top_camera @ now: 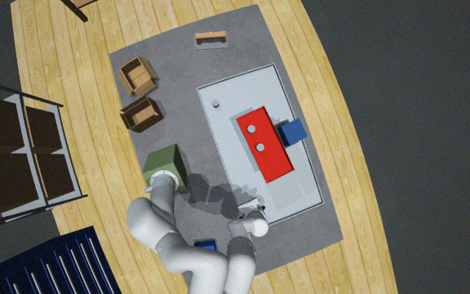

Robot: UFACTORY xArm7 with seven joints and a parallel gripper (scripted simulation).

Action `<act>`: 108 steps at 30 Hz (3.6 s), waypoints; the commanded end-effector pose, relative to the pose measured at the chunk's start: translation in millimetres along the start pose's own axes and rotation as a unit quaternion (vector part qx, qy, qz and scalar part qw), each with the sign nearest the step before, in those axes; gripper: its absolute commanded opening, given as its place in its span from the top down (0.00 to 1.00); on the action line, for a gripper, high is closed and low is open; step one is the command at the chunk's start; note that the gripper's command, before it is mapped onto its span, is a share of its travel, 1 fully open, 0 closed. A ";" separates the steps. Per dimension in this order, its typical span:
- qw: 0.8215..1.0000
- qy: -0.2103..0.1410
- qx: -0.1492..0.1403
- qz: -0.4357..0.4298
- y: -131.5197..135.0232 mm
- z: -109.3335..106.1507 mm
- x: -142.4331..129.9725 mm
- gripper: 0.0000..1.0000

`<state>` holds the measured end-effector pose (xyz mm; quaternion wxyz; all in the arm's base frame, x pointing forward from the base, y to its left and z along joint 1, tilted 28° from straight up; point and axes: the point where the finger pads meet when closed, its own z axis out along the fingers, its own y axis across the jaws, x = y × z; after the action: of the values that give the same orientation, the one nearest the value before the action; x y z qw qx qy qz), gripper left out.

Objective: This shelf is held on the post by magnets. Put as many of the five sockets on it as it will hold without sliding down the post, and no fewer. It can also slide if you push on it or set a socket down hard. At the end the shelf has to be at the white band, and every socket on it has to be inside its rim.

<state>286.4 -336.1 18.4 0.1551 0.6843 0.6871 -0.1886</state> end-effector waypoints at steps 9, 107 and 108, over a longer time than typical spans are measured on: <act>1.000 0.000 -0.001 0.000 0.9 -0.4 -0.3 1.00; 1.000 0.001 -0.001 -0.001 -2.4 -69.1 0.5 1.00; 1.000 0.000 -0.001 0.000 -2.5 -69.5 0.1 1.00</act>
<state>286.9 -304.1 75.9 0.1517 0.6848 0.6875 -0.1882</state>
